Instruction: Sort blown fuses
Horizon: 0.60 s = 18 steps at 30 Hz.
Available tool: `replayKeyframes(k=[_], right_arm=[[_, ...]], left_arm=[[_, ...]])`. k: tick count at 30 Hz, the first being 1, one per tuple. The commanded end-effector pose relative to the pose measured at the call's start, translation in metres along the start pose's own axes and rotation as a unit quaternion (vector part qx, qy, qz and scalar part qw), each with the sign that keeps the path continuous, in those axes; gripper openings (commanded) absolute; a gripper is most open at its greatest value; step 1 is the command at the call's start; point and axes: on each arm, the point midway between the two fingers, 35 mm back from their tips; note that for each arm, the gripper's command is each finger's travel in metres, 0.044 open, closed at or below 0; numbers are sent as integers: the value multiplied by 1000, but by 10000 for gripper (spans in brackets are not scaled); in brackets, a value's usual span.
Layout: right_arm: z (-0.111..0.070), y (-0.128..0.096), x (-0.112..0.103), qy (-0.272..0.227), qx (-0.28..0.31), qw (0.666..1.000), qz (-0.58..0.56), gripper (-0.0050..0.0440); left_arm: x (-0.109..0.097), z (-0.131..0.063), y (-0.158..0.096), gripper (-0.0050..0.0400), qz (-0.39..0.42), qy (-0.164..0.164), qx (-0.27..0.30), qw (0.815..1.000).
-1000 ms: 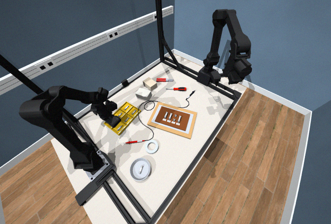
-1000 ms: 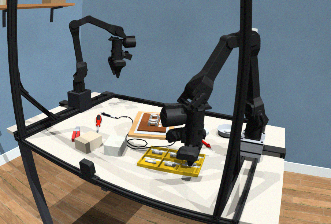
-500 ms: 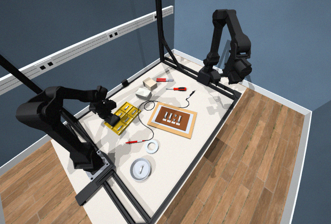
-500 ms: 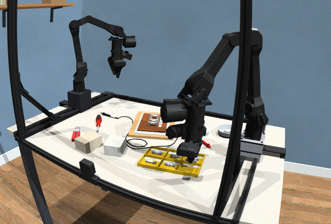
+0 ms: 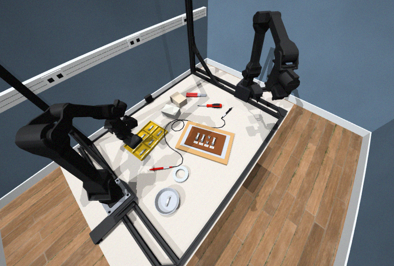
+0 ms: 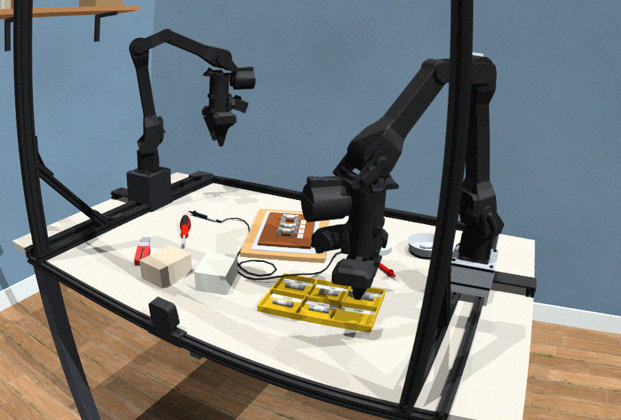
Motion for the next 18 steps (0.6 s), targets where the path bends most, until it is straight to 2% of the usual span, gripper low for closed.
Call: replayKeyframes(k=[1,14,18], right_arm=[[-13,7,5,11,-16,1000,-3,-50],[-26,6,5,11,-16,1000,-3,-50],[-21,3,2,6,-8,1000,-1,-50]], left_arm=[[0,-6,4,400,0,-1,-11,1000],[0,-6,4,400,0,-1,-11,1000],[0,-6,4,400,0,-1,-11,1000]])
Point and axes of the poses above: on each arm, the point midway between the two fingers, 35 mm back from their tips, its own z axis out along the fingers, its own x axis across the jaws, y = z × x, and after that the axes turned 4 degrees about -z, right-handed
